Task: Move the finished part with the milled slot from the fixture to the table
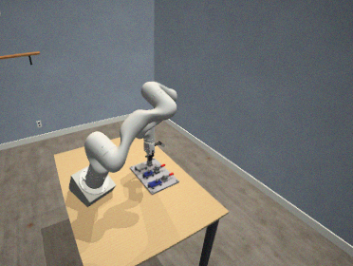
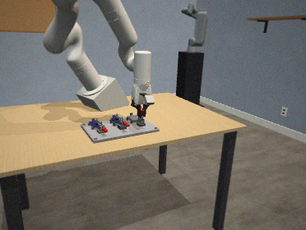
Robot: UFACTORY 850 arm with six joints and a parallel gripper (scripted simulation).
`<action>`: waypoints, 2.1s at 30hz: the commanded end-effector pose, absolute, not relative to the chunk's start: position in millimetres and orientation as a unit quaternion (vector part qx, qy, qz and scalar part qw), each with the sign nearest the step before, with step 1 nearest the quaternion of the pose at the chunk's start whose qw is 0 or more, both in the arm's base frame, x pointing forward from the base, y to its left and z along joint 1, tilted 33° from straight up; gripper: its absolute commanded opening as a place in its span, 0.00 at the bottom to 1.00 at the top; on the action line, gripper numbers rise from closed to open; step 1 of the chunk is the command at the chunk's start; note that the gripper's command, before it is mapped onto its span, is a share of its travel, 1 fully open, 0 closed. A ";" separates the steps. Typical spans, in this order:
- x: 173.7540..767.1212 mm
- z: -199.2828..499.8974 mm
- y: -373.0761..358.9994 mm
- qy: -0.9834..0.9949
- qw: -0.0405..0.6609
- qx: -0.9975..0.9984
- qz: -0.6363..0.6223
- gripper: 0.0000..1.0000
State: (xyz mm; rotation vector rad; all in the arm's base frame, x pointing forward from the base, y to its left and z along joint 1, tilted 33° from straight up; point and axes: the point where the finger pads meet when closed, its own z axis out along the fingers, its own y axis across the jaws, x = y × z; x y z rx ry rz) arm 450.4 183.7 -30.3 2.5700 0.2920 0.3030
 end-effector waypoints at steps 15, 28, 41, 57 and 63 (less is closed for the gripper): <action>451.0 -29.8 184.4 0.108 0.265 0.951 0.113 0.47; 450.8 -29.8 184.4 0.108 0.265 0.951 0.113 0.47; 445.7 -14.2 193.4 0.108 0.265 0.951 0.113 0.47; 437.3 11.4 208.1 0.108 0.265 0.951 0.113 0.47; 437.2 11.8 208.3 0.108 0.265 0.951 0.113 0.47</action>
